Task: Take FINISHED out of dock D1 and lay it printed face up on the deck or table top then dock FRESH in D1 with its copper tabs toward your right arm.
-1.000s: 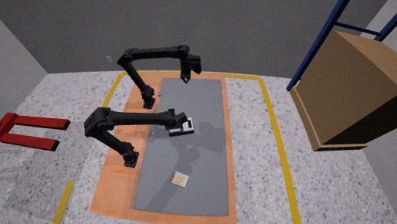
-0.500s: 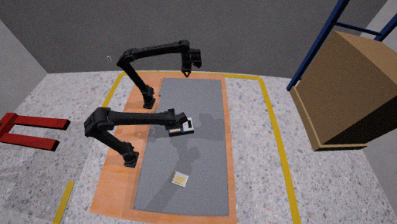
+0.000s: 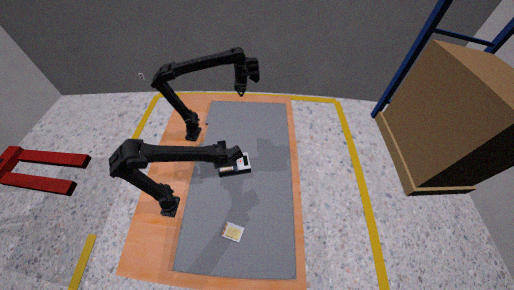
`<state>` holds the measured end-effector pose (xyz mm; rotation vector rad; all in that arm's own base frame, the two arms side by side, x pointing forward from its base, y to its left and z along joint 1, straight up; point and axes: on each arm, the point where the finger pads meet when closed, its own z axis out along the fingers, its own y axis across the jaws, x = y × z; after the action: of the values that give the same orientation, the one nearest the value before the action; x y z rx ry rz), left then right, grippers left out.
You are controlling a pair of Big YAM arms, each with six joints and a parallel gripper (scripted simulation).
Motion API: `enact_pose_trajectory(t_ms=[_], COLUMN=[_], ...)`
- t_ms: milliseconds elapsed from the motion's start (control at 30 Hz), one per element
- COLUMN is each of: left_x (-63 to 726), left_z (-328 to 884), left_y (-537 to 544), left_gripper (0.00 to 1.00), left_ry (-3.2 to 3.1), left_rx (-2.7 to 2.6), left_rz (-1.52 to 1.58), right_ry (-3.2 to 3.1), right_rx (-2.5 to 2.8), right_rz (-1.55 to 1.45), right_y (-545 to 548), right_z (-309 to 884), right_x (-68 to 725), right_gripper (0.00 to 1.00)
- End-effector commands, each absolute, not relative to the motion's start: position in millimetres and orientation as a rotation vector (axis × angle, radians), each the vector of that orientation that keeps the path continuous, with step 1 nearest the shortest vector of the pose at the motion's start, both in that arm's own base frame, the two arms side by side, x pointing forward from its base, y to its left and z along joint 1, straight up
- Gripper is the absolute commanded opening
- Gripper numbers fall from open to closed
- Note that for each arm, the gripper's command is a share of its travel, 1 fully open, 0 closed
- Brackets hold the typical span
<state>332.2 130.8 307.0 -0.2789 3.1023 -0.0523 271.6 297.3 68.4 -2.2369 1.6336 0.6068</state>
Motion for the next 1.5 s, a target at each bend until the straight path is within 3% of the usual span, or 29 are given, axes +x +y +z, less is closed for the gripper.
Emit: enact_pose_trajectory(t_ms=[0,600,633,1167,1200,1467], left_x=[341.2,341.2,341.2,341.2,341.2,341.2], left_z=[329.1,329.1,329.1,329.1,329.1,329.1], left_y=[133.5,133.5,133.5,133.5,133.5,133.5], left_gripper=[1.00,1.00,1.00,1.00,1.00,1.00], left_ry=[3.063,3.063,3.063,3.063,3.063,3.063], left_rx=[-0.234,-0.234,-0.234,-0.234,-0.234,-0.234], left_rz=[-0.039,-0.039,-0.039,-0.039,-0.039,-0.039], right_ry=[1.636,1.627,1.627,1.627,1.627,1.627], right_rx=[-2.239,-2.233,-2.232,-2.232,-2.232,-2.232], right_rz=[0.594,0.602,0.603,0.603,0.603,0.603], right_y=[296.9,298.6,298.7,298.7,298.7,298.7], right_z=[70.7,71.4,71.5,71.5,71.5,71.5], right_x=[273.5,273.5,273.4,273.4,273.4,273.4], right_gripper=[0.00,0.00,0.92,0.92,0.98,0.98])
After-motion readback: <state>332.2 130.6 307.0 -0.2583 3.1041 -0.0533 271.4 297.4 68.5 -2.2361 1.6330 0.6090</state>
